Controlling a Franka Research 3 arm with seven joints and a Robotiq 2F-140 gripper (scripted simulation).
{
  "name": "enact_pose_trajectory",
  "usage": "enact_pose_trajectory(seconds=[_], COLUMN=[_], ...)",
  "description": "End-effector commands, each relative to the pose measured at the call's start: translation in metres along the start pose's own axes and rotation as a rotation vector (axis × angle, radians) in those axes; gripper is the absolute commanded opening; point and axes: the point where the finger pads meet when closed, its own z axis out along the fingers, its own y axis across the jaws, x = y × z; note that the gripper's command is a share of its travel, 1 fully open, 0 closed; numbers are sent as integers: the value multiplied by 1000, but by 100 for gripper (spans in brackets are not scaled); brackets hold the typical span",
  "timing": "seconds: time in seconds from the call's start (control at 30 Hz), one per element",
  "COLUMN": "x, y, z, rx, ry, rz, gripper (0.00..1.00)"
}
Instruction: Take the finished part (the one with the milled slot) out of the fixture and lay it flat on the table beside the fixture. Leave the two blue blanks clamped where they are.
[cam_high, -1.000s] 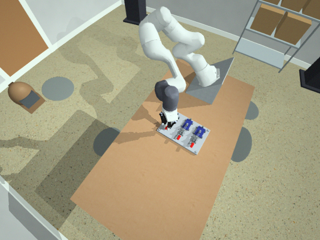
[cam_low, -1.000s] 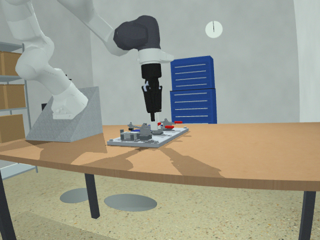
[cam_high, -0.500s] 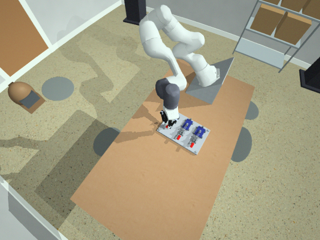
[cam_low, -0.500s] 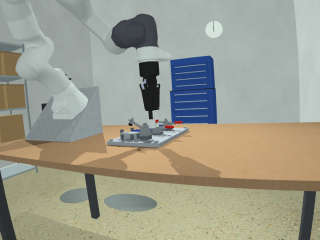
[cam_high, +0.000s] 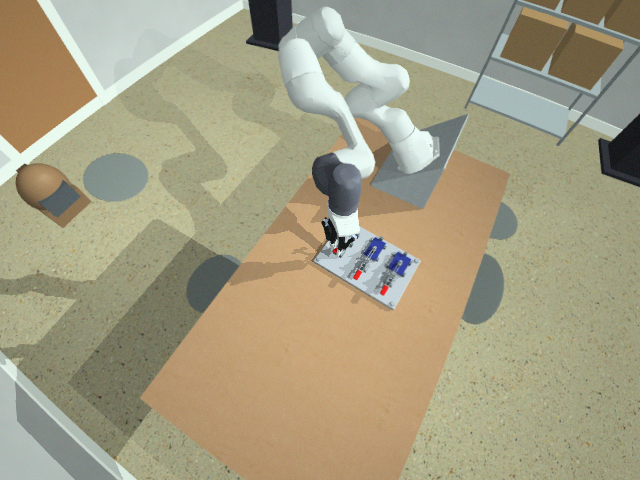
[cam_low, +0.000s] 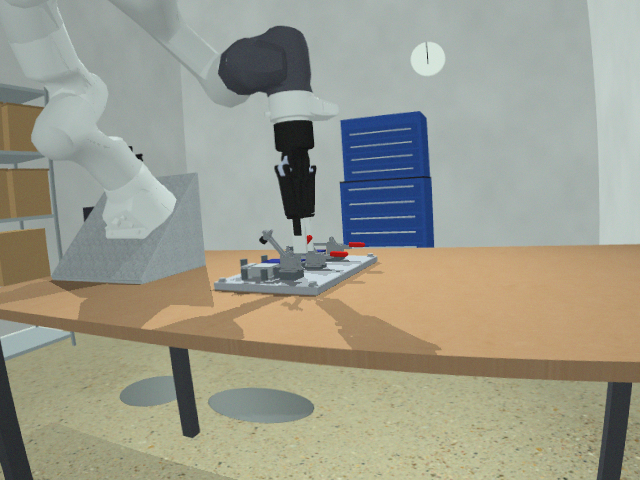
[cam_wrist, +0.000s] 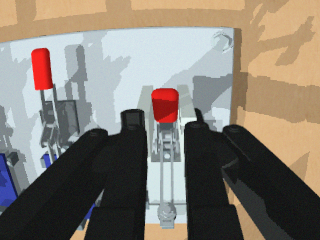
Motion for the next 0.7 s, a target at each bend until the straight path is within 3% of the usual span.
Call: enact_pose_trajectory(seconds=[0.0, 0.67], x=[-10, -19], y=[0, 0], z=[-2, -3], rx=[-9, -9], ry=[-13, -13], rz=[7, 7], gripper=[0, 0])
